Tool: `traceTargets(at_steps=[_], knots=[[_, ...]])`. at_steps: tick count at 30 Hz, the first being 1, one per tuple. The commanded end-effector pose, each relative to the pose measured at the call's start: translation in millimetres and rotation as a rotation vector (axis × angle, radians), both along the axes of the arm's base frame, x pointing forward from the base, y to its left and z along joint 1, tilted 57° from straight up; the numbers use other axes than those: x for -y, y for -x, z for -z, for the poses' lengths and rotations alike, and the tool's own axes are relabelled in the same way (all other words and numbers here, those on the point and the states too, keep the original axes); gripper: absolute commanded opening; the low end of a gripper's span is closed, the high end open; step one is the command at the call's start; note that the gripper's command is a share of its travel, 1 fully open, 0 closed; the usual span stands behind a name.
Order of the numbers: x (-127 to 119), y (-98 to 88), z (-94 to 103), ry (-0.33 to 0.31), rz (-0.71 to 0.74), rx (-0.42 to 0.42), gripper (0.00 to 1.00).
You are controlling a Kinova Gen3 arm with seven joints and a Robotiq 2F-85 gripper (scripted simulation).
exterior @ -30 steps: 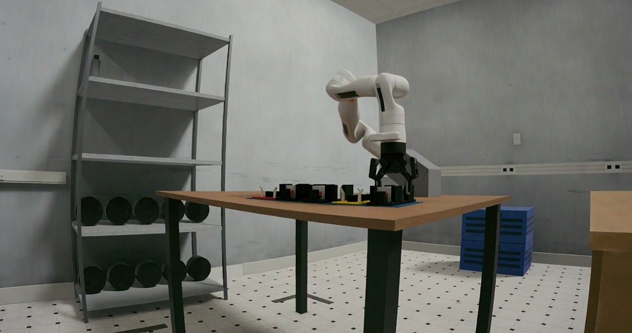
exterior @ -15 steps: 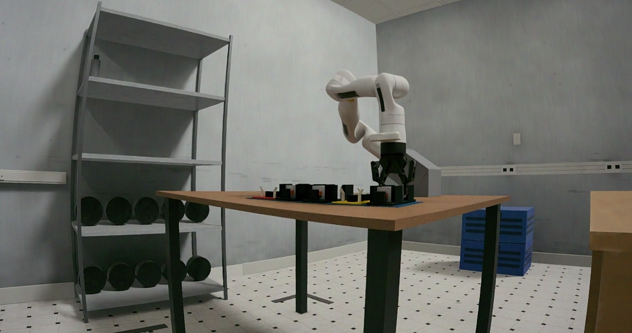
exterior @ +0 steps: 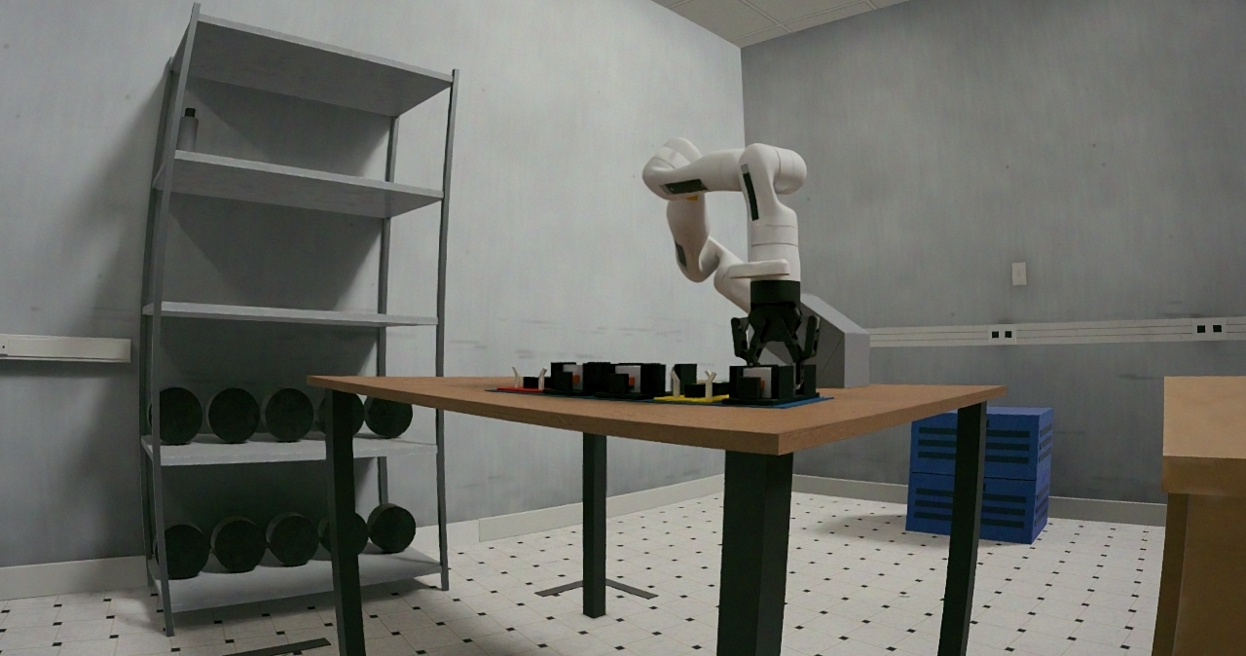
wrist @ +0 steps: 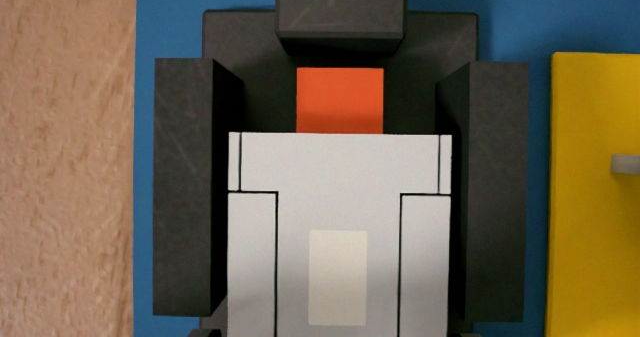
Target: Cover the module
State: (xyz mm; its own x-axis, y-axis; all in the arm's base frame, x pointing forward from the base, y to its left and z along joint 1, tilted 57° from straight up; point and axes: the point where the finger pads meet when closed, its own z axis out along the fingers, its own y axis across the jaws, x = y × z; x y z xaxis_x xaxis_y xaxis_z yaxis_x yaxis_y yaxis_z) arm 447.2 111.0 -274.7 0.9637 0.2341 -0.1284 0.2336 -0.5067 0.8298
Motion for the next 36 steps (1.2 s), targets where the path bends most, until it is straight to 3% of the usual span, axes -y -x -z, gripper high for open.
traceTargets(at_steps=[1, 8, 9, 36], knots=[[-1.4, -0.5, -0.5, -0.002, -0.001, 0.001, 0.7], [-1.4, -0.5, -0.5, -0.002, -0.001, 0.001, 0.7], [-1.4, -0.5, -0.5, -0.002, -0.001, 0.001, 0.0], [-1.5, -0.4, -0.5, -0.002, -0.001, 0.001, 0.0]])
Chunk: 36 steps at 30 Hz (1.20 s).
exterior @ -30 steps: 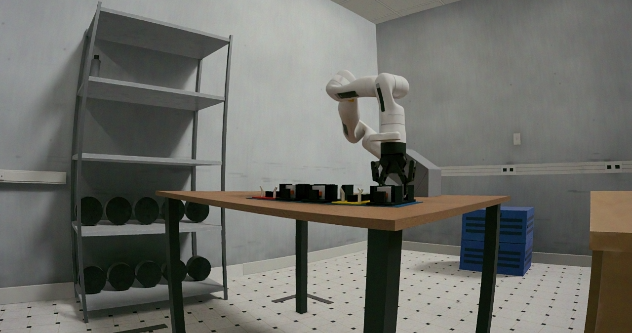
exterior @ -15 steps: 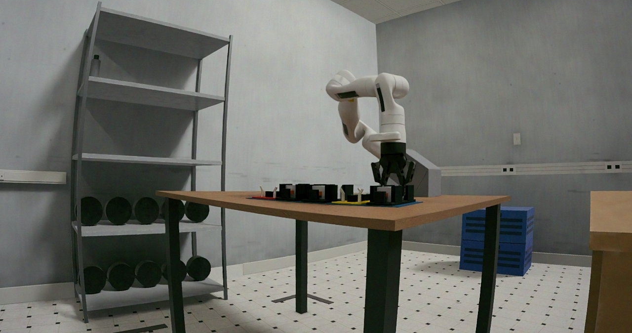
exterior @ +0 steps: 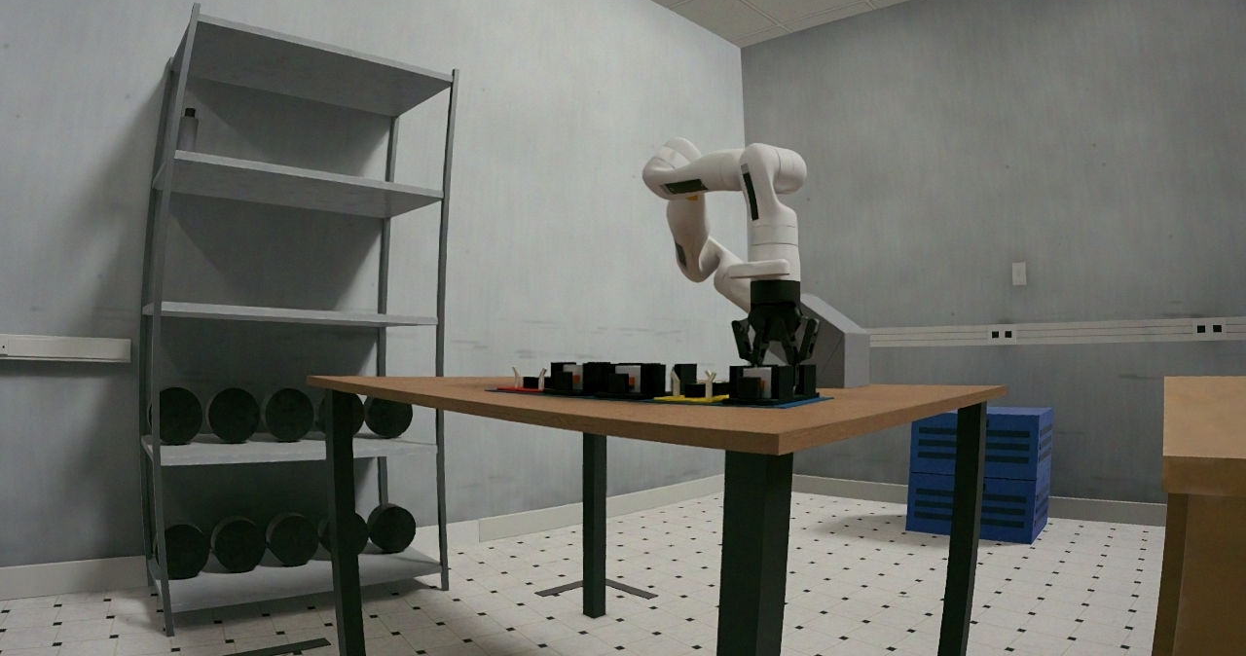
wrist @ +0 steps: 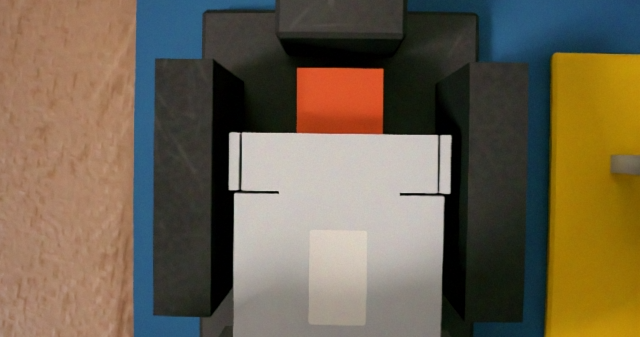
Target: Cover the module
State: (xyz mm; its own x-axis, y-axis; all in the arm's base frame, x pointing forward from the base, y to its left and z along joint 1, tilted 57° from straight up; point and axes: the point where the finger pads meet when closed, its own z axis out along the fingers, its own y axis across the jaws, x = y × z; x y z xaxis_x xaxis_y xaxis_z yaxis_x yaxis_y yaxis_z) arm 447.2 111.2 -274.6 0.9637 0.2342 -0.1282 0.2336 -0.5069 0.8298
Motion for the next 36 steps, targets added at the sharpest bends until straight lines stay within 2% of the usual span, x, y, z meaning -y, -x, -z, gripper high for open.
traceTargets(at_steps=[1, 23, 24, 36], knots=[[-1.2, -0.4, -0.4, -0.001, -0.001, 0.001, 0.0], [-1.2, -0.4, -0.4, -0.001, -0.001, 0.001, 0.0], [-1.2, -0.4, -0.4, -0.001, -0.001, 0.001, 1.0], [-1.2, -0.4, -0.4, -0.001, -0.001, 0.001, 1.0]])
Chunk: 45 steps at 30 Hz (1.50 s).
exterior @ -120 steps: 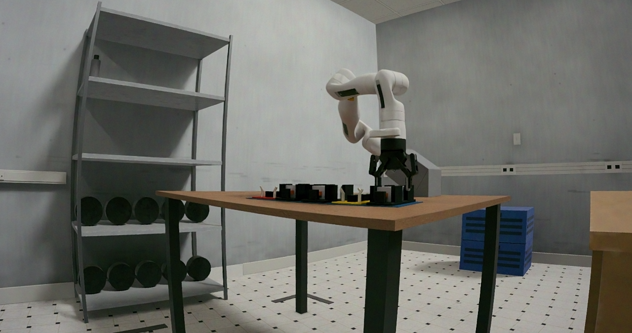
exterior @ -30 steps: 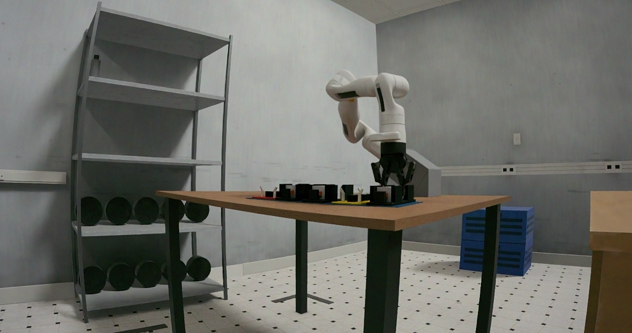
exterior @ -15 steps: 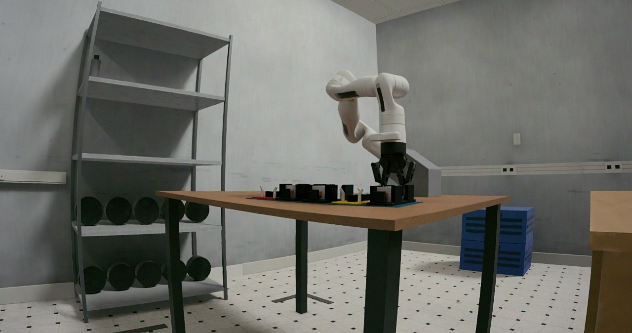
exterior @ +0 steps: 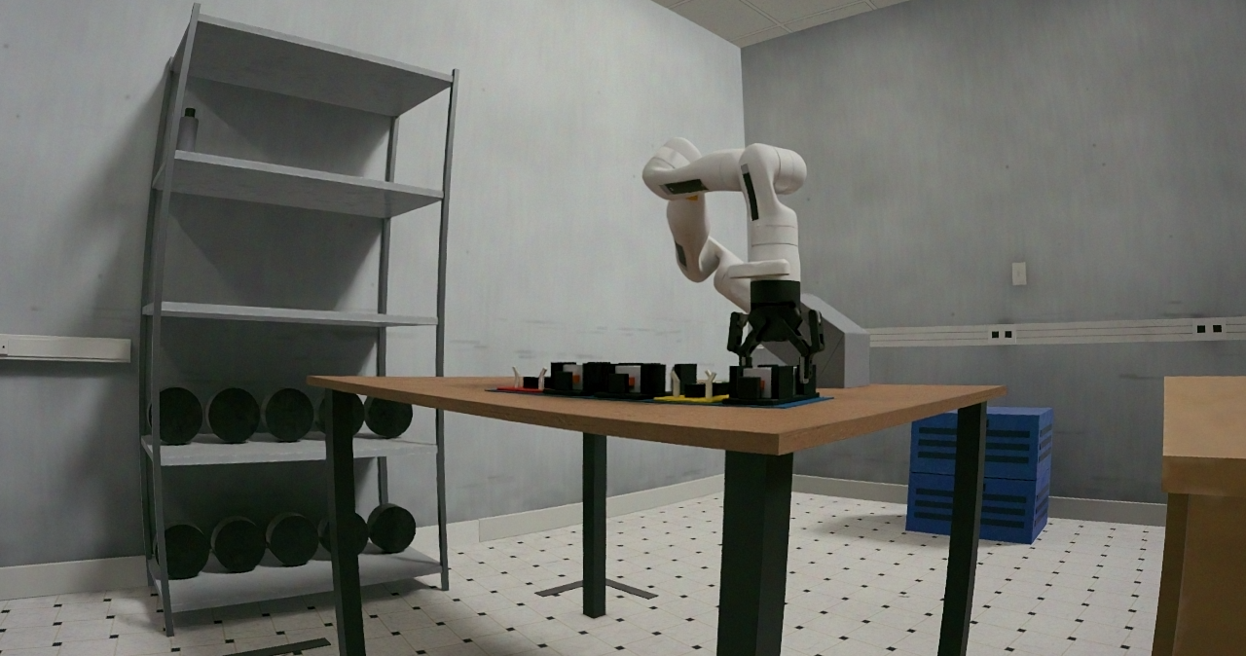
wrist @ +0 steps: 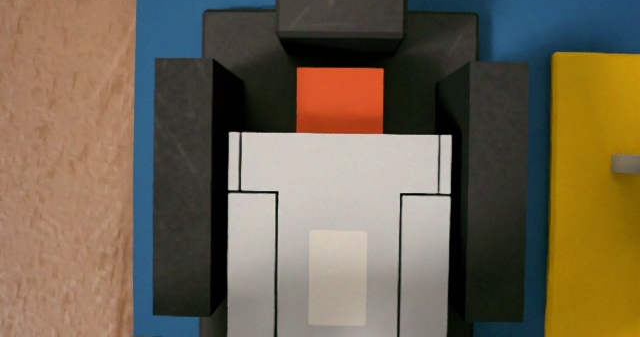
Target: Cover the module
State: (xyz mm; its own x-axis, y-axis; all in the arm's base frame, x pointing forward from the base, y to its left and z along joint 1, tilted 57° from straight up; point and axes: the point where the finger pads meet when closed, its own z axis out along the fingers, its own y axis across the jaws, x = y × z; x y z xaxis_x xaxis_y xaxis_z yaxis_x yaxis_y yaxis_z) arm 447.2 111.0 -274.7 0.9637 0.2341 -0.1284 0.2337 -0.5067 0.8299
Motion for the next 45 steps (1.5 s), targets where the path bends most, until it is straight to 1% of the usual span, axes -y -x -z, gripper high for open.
traceTargets(at_steps=[1, 21, 31, 38, 45], knots=[[-1.5, -0.5, -0.5, -0.002, -0.001, 0.001, 1.0], [-1.4, -0.5, -0.5, -0.002, -0.001, 0.001, 1.0], [-51.2, 7.4, -33.2, -0.002, -0.001, 0.001, 1.0], [-51.2, 7.4, -33.2, -0.002, -0.001, 0.001, 1.0], [-82.5, 12.3, -53.7, -0.002, -0.001, 0.001, 1.0]])
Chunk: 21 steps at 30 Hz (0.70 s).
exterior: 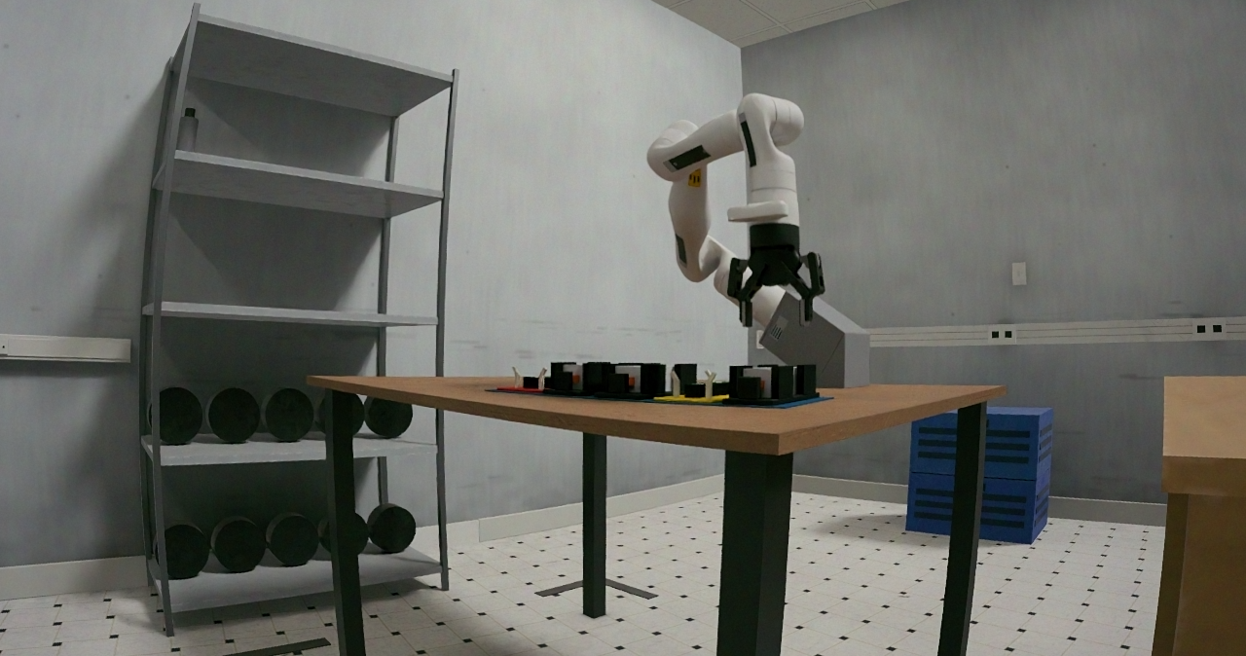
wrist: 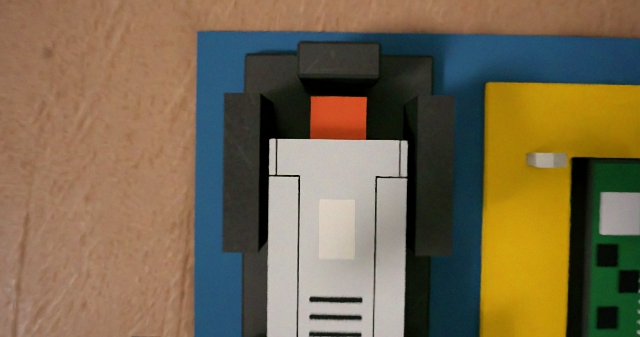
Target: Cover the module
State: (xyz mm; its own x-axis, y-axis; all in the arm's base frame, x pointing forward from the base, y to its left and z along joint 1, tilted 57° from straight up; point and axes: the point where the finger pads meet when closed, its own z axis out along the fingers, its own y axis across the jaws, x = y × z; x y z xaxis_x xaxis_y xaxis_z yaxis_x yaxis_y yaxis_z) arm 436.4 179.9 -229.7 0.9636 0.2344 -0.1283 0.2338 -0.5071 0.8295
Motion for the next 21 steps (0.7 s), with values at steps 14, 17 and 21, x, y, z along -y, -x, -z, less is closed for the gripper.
traceTargets(at_steps=[14, 17, 21], knots=[[-24.1, 3.2, -15.5, -0.001, -0.001, 0.001, 1.0], [-21.9, 2.9, -14.1, -0.001, -0.001, 0.001, 1.0], [-19.8, 2.6, -12.6, -0.001, -0.001, 0.001, 1.0]])
